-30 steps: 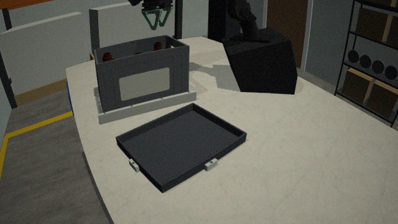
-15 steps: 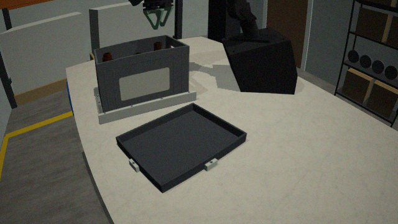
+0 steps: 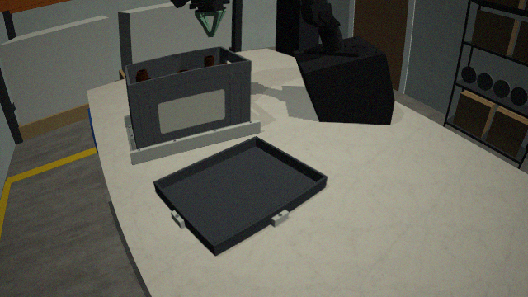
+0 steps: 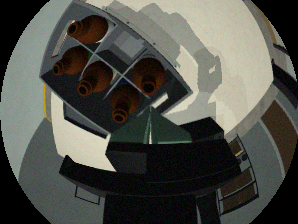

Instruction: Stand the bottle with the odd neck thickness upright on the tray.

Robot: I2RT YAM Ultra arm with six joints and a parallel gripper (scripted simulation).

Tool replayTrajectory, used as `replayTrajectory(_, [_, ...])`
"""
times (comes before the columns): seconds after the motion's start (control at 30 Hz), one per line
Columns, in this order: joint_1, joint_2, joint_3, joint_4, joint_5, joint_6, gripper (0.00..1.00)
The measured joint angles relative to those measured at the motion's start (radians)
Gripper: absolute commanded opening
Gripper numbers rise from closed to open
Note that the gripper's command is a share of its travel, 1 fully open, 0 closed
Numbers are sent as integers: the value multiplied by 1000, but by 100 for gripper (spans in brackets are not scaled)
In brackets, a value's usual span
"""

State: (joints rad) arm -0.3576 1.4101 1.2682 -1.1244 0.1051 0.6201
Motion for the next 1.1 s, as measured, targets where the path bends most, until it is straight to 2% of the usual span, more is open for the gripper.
replayTrajectory(1.0, [0,0,0,0,0,1,0])
replayTrajectory(1.1, [23,0,0,0,10,21,0])
